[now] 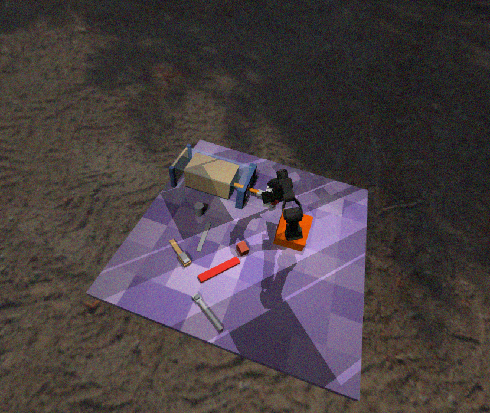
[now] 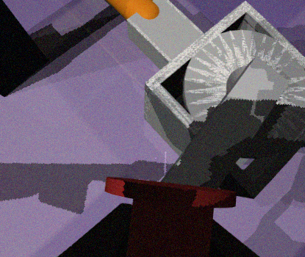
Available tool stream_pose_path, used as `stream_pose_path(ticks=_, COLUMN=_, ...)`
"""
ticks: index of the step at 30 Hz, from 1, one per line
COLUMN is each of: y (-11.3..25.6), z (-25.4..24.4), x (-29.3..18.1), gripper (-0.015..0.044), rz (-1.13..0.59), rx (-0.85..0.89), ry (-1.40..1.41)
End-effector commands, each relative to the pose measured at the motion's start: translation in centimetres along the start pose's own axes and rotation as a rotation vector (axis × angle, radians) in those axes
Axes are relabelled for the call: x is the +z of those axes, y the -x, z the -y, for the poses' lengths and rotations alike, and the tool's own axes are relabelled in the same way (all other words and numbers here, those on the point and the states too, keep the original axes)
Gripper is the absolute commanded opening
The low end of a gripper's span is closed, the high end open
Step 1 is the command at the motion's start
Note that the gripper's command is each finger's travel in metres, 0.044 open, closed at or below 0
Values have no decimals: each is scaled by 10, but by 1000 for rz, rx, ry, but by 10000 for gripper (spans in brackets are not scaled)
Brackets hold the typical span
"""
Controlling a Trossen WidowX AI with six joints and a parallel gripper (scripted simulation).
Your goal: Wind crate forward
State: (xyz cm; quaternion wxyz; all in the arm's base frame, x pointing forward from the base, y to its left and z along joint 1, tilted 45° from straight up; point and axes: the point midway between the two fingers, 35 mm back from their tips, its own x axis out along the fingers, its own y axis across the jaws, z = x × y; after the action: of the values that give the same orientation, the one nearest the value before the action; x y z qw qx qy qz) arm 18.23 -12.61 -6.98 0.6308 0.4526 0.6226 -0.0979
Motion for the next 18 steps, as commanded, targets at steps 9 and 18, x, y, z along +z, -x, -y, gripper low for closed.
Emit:
stream_pose_path(ticks=9, y=3, z=30, x=-10, gripper=0, rz=-11, rx=-44, ry=-22)
stream_pose_path(ticks=18, y=5, z=45, x=-11, gripper=0, rz=-11, rx=-45, ry=-22)
